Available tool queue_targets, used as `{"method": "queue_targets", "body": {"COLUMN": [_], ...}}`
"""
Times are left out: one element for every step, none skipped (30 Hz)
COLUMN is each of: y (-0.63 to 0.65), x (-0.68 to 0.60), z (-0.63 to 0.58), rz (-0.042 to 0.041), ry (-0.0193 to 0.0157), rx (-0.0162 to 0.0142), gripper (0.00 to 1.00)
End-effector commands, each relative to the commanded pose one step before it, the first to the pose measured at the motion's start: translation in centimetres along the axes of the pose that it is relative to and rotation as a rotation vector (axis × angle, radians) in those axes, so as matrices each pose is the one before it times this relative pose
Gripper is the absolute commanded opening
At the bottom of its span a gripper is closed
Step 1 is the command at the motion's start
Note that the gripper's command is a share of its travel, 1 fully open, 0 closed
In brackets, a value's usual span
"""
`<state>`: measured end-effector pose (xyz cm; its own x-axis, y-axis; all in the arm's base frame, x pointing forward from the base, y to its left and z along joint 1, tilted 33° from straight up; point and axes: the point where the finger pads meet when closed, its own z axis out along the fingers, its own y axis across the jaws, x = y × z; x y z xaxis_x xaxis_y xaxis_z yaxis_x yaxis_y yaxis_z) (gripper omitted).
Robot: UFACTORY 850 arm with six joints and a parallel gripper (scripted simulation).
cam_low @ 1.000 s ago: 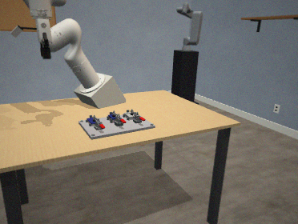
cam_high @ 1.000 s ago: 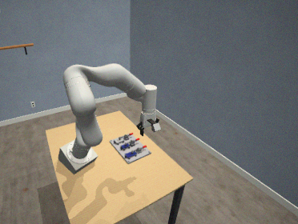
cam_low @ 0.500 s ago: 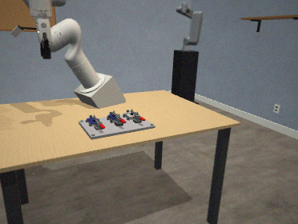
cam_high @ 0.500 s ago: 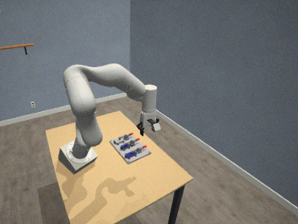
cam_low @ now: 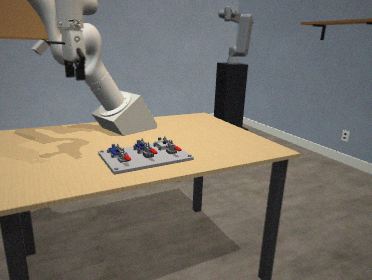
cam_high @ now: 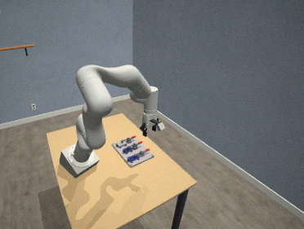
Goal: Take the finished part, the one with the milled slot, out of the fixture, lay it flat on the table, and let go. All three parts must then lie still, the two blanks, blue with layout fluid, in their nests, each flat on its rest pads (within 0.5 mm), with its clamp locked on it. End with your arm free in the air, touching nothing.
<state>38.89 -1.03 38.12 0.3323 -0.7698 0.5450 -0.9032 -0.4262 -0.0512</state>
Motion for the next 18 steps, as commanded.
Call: {"method": "queue_targets", "body": {"y": [-2.512, 0.000, 0.000, -1.031, -0.312, -0.287, -0.323, -0.360, -0.375, -0.375, -0.372, -0.372, -0.374, -0.376, -0.378, -0.380, -0.382, -0.384], "x": [-3.050, 0.000, 0.000, -1.381, -0.394, -0.358, -0.401, -0.445, -0.460, -0.456, -0.449, -0.445, -0.443, -0.442, -0.441, -0.439, -0.438, -0.437], "z": [1.396, 0.000, 0.000, 0.576, 0.168, 0.153, 0.171, 0.190, 0.197, 0.196, 0.194, 0.193, 0.193, 0.193, 0.193, 0.193, 0.194, 0.194], "rz": [-0.13737, 0.00000, 0.00000, -0.06193, -0.01798, -0.01640, -0.01836, -0.02037, -0.02108, -0.02093, -0.02064, -0.02050, -0.02046, -0.02045, -0.02045, -0.02040, -0.02039, -0.02035], "ry": [-0.00058, 0.00000, 0.00000, -0.00054, -0.00014, -0.00012, -0.00012, -0.00012, -0.00012, -0.00011, -0.00009, -0.00008, -0.00007, -0.00007, -0.00006, -0.00005, -0.00004, -0.00003], "rx": [0.00131, 0.00000, 0.00000, 0.00094, 0.00028, 0.00026, 0.00029, 0.00032, 0.00034, 0.00033, 0.00033, 0.00032, 0.00032, 0.00031, 0.00030, 0.00030, 0.00029, 0.00028], "gripper": [1.00, 1.00, 1.00, 1.00, 1.00, 1.00, 1.00, 1.00, 1.00, 1.00, 1.00, 1.00, 1.00, 1.00, 1.00, 1.00, 1.00, 1.00]}}
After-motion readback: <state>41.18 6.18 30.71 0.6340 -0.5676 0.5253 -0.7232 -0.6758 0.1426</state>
